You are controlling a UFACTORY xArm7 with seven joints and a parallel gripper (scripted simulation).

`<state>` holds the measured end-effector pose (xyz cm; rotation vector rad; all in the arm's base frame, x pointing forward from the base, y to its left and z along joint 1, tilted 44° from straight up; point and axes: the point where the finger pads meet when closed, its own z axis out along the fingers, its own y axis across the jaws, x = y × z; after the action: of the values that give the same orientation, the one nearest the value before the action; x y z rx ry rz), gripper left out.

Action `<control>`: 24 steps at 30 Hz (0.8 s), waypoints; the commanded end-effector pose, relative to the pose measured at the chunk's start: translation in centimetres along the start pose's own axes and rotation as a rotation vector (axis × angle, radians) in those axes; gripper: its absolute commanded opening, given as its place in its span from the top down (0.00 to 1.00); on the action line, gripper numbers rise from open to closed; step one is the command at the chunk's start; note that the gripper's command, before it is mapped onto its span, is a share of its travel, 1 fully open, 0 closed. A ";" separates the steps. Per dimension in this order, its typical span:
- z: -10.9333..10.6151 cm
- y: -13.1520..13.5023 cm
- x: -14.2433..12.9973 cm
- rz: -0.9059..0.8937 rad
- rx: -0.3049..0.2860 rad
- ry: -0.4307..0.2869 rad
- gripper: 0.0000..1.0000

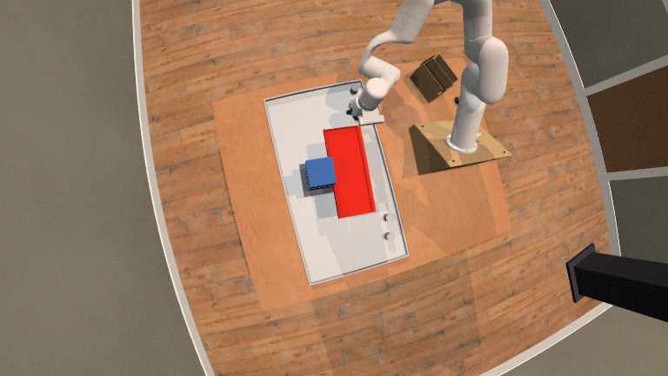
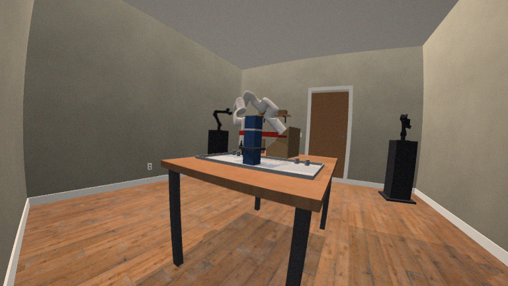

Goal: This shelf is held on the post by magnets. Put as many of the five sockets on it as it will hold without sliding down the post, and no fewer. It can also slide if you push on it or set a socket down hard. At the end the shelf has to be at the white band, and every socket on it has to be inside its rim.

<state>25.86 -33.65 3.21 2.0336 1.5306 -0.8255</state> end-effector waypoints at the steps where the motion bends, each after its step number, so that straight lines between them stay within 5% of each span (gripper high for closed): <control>1: -0.7 0.2 0.1 -0.001 -0.005 0.001 1.00; 9: -2.8 0.2 0.0 -0.001 -0.005 0.001 1.00; 24: -3.1 0.2 0.0 -0.001 -0.005 0.001 1.00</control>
<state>26.45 -31.65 5.30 2.0329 1.5312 -0.8243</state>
